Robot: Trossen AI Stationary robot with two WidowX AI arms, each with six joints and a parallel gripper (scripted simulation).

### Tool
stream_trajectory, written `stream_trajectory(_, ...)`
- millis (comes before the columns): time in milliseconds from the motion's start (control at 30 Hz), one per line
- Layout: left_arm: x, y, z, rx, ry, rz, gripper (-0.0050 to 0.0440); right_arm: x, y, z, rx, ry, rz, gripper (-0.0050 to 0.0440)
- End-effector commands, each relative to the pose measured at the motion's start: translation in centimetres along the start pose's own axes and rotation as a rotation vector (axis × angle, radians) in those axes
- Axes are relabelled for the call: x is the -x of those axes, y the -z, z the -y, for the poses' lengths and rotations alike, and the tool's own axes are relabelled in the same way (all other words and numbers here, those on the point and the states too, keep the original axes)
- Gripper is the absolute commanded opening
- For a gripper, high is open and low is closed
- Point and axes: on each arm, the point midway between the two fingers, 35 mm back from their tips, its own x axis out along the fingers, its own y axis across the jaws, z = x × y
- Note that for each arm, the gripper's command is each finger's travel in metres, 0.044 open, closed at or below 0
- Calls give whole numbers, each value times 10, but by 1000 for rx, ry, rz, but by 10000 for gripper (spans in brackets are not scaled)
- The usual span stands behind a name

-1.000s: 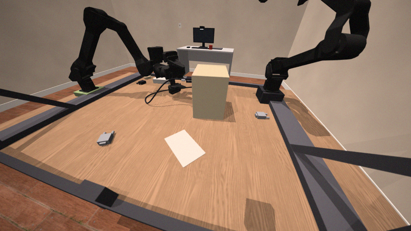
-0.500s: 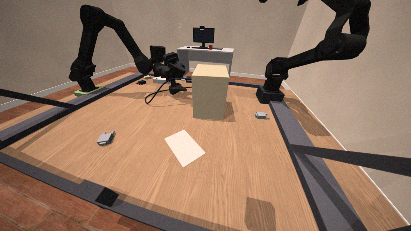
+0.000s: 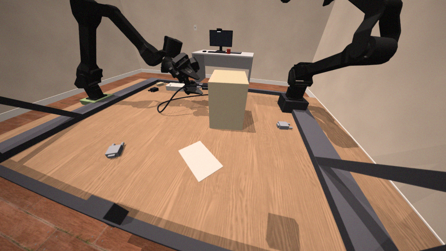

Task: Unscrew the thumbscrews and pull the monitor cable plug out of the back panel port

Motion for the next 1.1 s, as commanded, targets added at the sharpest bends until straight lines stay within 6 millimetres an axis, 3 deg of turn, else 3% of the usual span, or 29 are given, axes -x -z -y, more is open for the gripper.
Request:
stream_trajectory(0, 4, -11, 18, -52, 12, 21, 440, 0, -3, -1, 5, -2, 1, 440)
stream_trajectory(133, 4, -11, 18, -52, 12, 21, 440, 0, -3, -1, 5, -2, 1, 440)
stream_trajectory(300, 4, -11, 18, -52, 12, 21, 320, 0, -3, -1, 5, -2, 1, 440)
stream_trajectory(367, 4, -11, 18, -52, 12, 21, 320, 0, -3, -1, 5, -2, 1, 440)
stream_trajectory(800, 4, -11, 18, -52, 12, 21, 8, 0, -3, -1, 5, -2, 1, 440)
stream_trajectory(1067, 4, -11, 18, -52, 12, 21, 0, 0, -3, -1, 5, -2, 1, 440)
